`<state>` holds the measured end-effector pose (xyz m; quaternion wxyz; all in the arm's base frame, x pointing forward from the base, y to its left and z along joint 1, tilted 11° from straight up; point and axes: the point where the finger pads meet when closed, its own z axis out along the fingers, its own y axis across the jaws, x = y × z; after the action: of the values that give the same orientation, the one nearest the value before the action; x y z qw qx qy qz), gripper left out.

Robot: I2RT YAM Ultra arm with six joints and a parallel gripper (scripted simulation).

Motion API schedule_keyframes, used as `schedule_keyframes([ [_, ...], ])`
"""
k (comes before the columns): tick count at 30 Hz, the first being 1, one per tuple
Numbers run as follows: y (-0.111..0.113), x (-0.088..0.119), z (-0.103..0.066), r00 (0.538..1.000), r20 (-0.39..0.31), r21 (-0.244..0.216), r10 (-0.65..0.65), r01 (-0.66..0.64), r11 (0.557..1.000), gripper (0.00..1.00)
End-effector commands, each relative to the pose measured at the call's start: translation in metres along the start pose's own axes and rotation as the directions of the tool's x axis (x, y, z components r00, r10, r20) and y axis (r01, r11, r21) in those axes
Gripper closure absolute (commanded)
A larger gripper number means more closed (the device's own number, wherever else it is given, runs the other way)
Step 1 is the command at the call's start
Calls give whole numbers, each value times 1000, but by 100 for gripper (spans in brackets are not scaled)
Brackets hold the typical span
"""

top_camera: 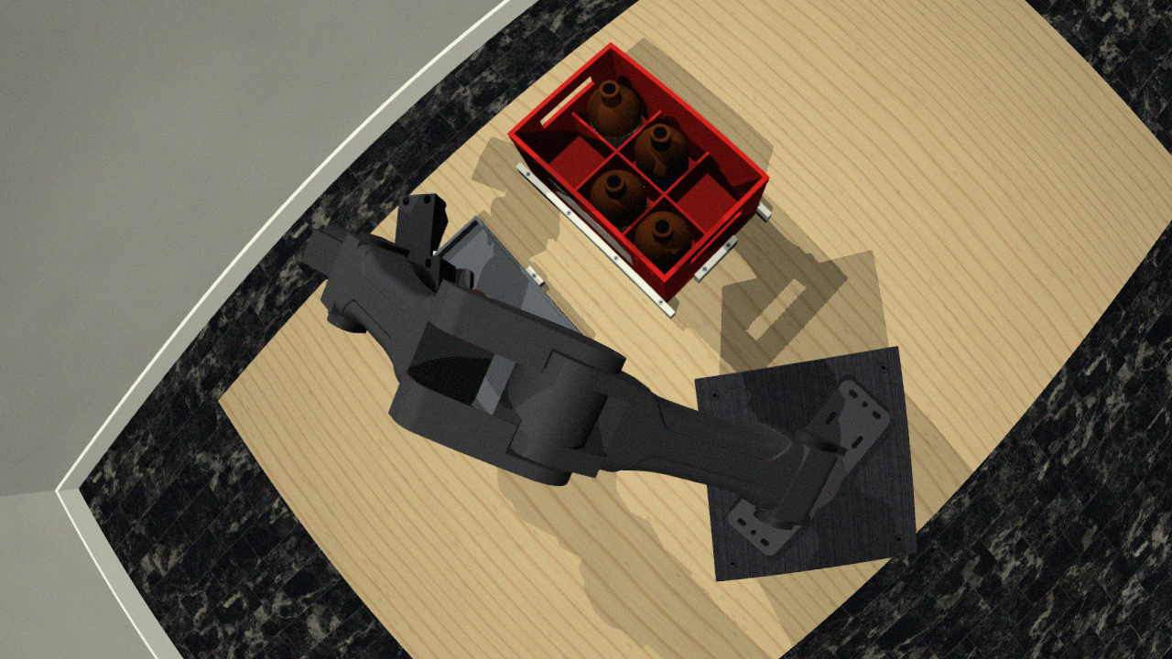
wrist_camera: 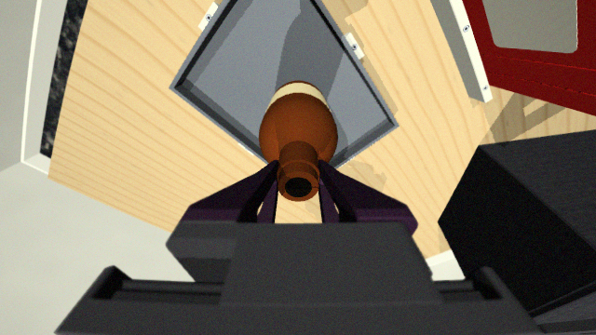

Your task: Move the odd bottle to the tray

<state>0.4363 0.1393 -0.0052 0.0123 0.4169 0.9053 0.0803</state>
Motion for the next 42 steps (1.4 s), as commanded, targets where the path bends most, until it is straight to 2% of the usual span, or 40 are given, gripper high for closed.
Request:
schedule_keyframes([
  [1, 19, -4, -30, 999, 40, -61, -7, 9, 998, 100],
  [27, 23, -5, -33, 999, 40, -61, -7, 10, 998, 100],
  [34, 21, -5, -25, 999, 32, -44, -6, 8, 999, 100],
  [37, 23, -6, -31, 999, 37, -55, -7, 9, 998, 100],
  [42, 23, -6, -31, 999, 37, -55, -7, 9, 998, 100],
])
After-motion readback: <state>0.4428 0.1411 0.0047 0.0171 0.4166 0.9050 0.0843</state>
